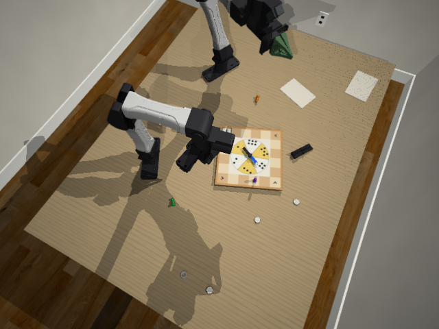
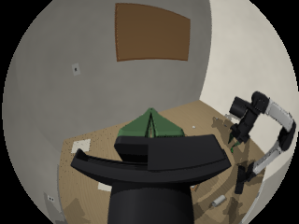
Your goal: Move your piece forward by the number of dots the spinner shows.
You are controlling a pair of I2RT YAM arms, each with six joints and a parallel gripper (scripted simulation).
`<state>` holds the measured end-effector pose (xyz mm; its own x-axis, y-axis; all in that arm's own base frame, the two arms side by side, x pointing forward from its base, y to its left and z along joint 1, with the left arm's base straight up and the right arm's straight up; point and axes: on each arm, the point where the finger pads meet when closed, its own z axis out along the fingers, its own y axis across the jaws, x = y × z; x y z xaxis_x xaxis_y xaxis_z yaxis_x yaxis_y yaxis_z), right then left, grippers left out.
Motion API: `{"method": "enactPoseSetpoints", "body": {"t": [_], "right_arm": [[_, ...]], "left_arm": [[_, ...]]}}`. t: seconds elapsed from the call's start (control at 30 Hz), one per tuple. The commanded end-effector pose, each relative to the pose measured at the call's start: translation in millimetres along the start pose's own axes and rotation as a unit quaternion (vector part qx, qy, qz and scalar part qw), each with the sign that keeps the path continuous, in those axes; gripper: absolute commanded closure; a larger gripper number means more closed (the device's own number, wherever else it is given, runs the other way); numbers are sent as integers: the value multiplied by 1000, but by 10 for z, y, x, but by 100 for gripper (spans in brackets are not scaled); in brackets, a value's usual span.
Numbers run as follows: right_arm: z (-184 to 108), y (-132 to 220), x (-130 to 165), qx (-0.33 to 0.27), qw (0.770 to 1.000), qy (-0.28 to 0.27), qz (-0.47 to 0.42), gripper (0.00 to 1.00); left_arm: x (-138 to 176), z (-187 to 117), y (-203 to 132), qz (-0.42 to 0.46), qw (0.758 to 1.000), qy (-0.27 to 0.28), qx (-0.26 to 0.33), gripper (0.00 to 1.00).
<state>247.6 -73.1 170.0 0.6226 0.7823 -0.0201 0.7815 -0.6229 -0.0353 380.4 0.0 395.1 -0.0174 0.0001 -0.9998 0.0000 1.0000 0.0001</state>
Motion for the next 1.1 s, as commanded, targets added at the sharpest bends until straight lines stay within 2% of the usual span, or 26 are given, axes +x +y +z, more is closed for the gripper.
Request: {"method": "enactPoseSetpoints", "body": {"t": [0.0,0.13,0.3,0.37,0.43,0.53,0.6,0.67,0.77,0.87,0.93,1.0,1.07], "right_arm": [[72,291,112,-39,995,-3,-91,73],[128,600,219,-78,976,-16,-202,73],[339,839,357,-92,945,-36,-312,73],[339,839,357,-92,945,-36,-312,73],[266,1028,477,-125,922,-46,-364,73],[490,1103,539,-117,893,-62,-429,73],[419,1298,634,-145,870,-75,-466,73],[529,1368,674,-145,846,-88,-505,73],[561,1539,814,-160,808,-107,-557,73],[750,1612,869,-154,765,-128,-613,73],[750,1612,869,-154,765,-128,-613,73],[640,1799,1015,-182,727,-149,-645,73],[772,1820,1039,-172,699,-161,-675,73]], "left_arm": [[-25,-8,0,0,1000,-2,0,100],[-25,-8,0,0,1000,-2,0,100],[-25,-8,0,0,1000,-2,0,100],[-25,-8,0,0,1000,-2,0,100],[-23,-8,0,0,1000,-2,0,100],[-22,-8,0,0,1000,-2,0,100],[-22,-8,0,0,1000,-2,0,100],[-22,-8,0,0,1000,-2,0,100],[-22,-8,0,0,1000,-2,0,100],[-22,-8,0,0,1000,-2,0,100],[-22,-8,0,0,1000,-2,0,100],[-22,-8,0,0,1000,-2,0,100],[-22,-8,0,0,1000,-2,0,100]]}}
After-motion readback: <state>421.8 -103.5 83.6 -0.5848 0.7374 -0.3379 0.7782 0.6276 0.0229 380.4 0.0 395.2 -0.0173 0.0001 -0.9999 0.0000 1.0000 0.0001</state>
